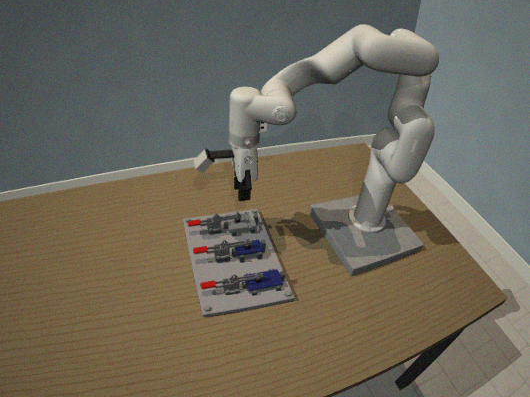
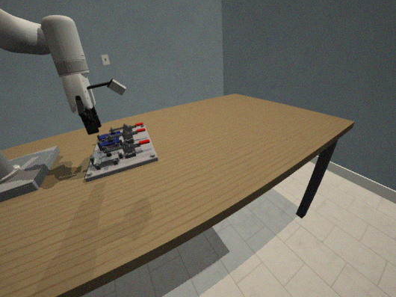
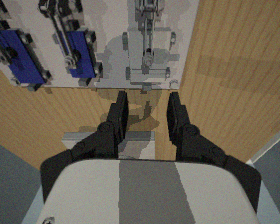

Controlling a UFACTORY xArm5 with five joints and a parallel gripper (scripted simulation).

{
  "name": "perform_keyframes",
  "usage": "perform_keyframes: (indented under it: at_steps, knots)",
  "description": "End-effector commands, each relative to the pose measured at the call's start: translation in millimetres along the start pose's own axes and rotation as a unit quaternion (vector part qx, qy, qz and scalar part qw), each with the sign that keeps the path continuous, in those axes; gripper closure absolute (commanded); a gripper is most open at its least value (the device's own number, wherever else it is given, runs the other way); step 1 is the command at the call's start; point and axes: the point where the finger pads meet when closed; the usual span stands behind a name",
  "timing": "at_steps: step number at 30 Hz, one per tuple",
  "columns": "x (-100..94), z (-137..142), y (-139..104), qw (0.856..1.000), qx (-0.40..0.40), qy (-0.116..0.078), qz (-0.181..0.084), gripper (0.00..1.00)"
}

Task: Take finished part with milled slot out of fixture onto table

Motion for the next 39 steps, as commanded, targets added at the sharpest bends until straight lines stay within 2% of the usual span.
perform_keyframes:
  at_steps: [1,7,13,15,21,26,30,39]
  knots:
    - [-0.9,0.0,2.6,1.000,0.000,0.000,0.001,0.53]
    - [-0.9,-1.6,20.9,1.000,0.000,0.000,0.001,0.53]
    - [-1.1,-4.9,58.0,1.000,0.000,0.000,0.001,0.53]
    - [-1.1,-4.9,58.0,1.000,0.000,0.000,0.001,0.53]
    - [-1.2,-8.4,98.4,1.000,0.000,-0.001,0.001,0.53]
    - [-1.3,-10.5,122.7,1.000,0.000,-0.001,0.001,0.53]
    - [-1.3,-11.4,132.5,1.000,0.000,-0.001,0.001,0.53]
    - [-1.2,-11.6,135.1,1.000,0.000,-0.001,0.001,0.53]
Point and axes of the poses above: the point where the finger pads meet when closed, its own x axis out along the fingers, its own z axis across the jaws, y = z × x, and after that the axes turned 5 degrees about x, right-handed
